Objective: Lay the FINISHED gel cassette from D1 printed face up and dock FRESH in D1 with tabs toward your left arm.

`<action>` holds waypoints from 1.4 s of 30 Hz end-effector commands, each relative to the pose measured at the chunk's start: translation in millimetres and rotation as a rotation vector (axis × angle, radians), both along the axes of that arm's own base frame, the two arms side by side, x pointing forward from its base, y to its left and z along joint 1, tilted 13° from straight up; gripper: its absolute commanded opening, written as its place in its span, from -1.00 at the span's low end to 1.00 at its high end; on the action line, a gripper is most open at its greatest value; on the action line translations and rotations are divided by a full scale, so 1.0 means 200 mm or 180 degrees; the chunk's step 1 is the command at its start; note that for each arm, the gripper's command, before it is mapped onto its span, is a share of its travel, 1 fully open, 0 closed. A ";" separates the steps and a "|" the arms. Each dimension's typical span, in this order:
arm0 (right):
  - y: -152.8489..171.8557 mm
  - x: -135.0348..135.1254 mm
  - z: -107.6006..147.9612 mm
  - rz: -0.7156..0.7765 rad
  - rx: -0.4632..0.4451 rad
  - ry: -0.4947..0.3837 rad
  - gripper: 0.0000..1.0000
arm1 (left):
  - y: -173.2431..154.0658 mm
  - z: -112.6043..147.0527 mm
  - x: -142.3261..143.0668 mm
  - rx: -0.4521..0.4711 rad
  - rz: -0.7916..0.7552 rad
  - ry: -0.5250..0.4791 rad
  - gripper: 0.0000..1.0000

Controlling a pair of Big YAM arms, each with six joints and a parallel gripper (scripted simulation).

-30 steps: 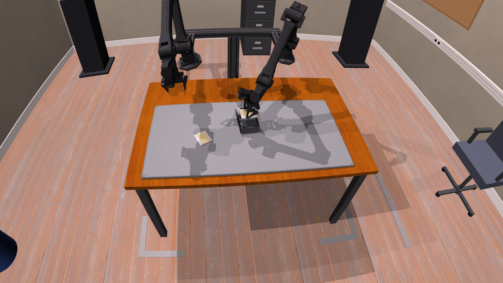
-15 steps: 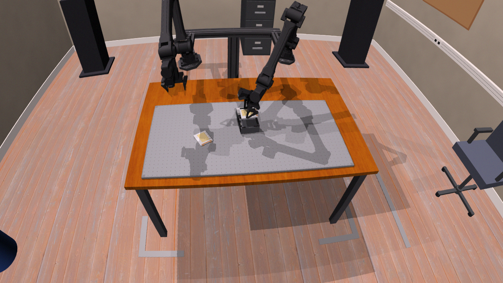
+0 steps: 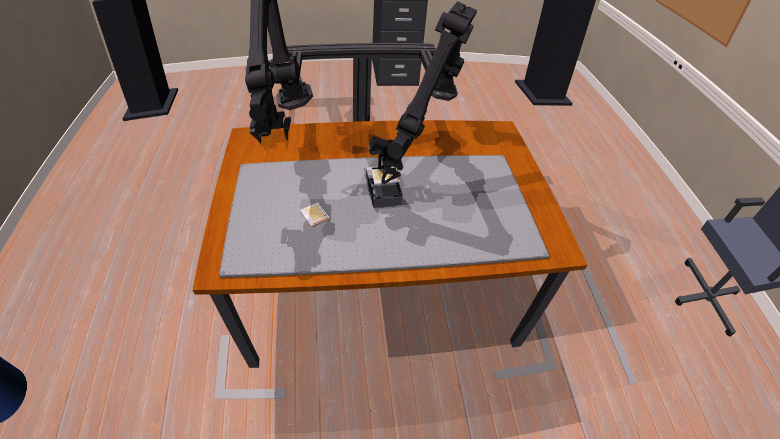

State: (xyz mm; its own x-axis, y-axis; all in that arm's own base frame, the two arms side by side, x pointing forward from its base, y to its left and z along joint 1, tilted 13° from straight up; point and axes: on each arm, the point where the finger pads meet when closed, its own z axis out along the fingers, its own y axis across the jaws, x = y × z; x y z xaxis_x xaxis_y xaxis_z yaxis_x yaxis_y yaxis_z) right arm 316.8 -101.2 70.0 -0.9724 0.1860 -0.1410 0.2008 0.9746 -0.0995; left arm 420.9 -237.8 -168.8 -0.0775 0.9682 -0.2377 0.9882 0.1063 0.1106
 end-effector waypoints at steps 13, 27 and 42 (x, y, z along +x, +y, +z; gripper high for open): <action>-0.03 0.10 0.09 0.0036 -0.0018 -0.0092 1.00 | -0.09 0.10 0.09 -0.0107 0.0007 -0.0185 -1.00; -0.03 0.10 0.09 0.0036 -0.0018 -0.0092 1.00 | -0.13 0.16 0.13 -0.0107 0.0007 -0.0185 -1.00; -0.03 0.10 0.09 0.0036 -0.0018 -0.0092 1.00 | 0.16 0.16 0.21 -0.0116 0.1275 -0.0288 -1.00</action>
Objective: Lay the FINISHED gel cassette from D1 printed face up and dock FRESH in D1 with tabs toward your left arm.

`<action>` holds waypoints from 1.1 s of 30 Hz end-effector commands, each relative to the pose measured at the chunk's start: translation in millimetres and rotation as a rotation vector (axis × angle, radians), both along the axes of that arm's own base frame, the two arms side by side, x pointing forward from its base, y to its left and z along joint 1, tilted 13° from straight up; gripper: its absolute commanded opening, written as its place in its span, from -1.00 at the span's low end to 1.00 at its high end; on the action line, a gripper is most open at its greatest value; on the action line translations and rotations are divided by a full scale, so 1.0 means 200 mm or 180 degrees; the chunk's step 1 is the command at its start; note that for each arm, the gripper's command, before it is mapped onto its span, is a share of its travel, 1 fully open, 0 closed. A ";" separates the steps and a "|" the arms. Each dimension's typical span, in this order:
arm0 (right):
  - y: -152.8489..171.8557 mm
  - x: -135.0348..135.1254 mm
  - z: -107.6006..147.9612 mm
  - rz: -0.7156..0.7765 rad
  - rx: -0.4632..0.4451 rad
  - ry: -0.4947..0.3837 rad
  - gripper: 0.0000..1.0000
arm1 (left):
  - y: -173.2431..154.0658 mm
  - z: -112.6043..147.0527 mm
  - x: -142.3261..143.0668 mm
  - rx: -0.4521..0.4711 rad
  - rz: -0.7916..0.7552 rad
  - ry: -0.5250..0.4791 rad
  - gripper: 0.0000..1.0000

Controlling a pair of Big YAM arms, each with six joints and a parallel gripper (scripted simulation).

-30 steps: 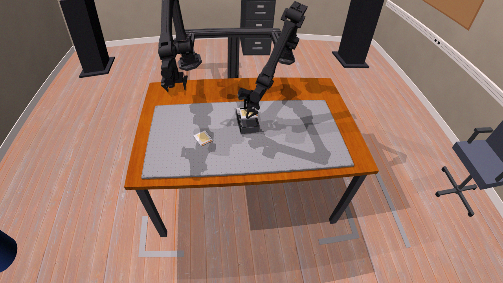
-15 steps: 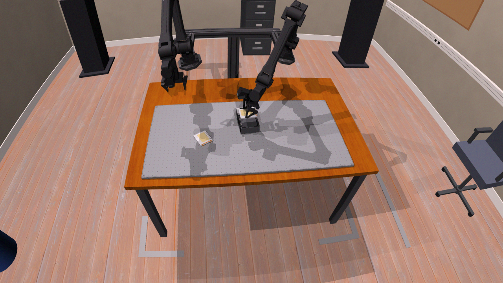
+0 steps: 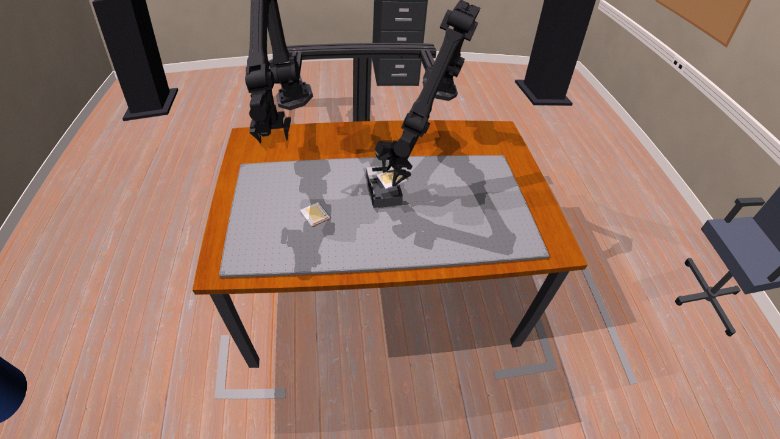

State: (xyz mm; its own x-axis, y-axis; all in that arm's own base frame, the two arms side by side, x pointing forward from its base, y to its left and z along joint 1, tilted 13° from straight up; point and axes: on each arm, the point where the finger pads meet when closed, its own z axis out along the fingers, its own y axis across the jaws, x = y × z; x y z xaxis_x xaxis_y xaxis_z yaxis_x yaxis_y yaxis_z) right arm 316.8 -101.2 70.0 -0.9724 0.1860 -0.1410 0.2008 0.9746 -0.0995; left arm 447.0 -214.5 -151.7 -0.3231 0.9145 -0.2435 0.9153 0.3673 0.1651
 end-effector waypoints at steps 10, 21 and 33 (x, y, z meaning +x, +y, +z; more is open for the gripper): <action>-0.03 0.10 0.09 0.0036 -0.0018 -0.0092 1.00 | 0.29 0.08 0.12 -0.0172 0.1059 -0.0237 -1.00; -0.03 0.10 0.09 0.0036 -0.0018 -0.0092 1.00 | 0.51 0.08 0.12 -0.0223 0.1640 -0.0346 -1.00; -0.03 0.10 0.09 0.0036 -0.0018 -0.0092 1.00 | 0.76 0.09 0.10 -0.0309 0.2489 -0.0525 -1.00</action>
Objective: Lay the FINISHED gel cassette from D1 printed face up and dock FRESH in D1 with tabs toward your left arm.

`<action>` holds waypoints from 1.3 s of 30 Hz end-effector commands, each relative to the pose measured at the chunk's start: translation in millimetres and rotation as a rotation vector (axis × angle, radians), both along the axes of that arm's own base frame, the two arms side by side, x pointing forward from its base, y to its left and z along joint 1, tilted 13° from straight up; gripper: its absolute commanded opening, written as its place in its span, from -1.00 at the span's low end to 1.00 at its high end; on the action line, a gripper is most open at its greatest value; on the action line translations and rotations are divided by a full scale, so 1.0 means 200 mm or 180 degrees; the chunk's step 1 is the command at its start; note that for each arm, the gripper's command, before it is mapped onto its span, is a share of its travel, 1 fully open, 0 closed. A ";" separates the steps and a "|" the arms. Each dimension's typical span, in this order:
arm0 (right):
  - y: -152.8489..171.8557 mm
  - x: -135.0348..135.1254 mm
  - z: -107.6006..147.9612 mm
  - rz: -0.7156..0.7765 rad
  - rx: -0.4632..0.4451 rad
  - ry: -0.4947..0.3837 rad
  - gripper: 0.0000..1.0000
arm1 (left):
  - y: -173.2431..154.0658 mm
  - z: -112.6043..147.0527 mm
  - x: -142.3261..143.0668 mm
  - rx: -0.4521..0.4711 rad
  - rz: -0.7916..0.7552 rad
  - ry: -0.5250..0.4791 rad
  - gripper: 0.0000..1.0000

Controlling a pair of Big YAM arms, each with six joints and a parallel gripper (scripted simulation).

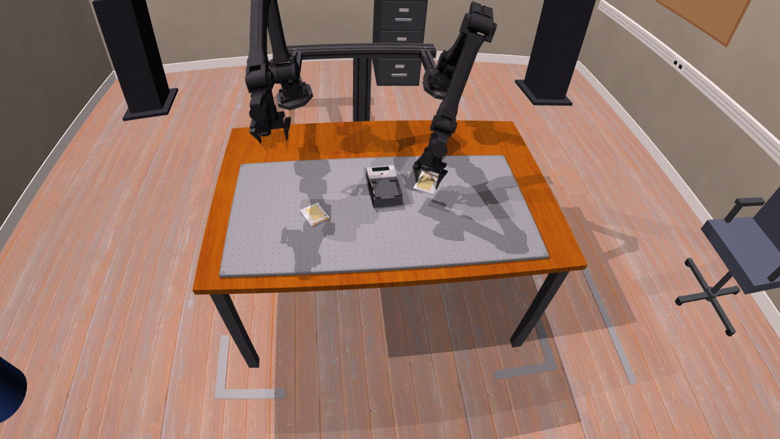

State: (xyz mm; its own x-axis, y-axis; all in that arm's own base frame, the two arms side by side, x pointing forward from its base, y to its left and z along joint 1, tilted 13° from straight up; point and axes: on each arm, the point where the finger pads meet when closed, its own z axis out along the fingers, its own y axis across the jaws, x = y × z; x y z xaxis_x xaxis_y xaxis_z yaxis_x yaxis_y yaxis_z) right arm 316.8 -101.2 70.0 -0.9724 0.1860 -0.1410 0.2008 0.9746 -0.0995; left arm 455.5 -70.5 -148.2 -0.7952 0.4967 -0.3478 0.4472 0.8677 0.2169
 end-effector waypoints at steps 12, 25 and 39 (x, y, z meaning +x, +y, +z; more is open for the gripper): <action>-0.03 0.10 0.09 0.0036 -0.0018 -0.0092 1.00 | 0.33 0.10 -0.01 -0.0180 0.1069 -0.0384 -1.00; -0.03 0.10 0.09 0.0036 -0.0018 -0.0092 1.00 | 0.59 0.13 -0.10 -0.0240 0.1704 -0.0564 -1.00; -0.03 0.10 0.09 0.0036 -0.0018 -0.0092 1.00 | 0.86 0.16 -0.23 -0.0380 0.2157 -0.0787 -1.00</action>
State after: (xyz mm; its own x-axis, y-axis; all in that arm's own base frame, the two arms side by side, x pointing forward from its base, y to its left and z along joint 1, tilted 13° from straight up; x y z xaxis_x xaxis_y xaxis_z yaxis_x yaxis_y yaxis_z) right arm 316.8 -101.2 70.0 -0.9724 0.1860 -0.1410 0.2008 0.9746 -0.0995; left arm 404.6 83.9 -129.1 -0.8320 -0.1275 -0.5399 -0.2297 0.9651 0.1261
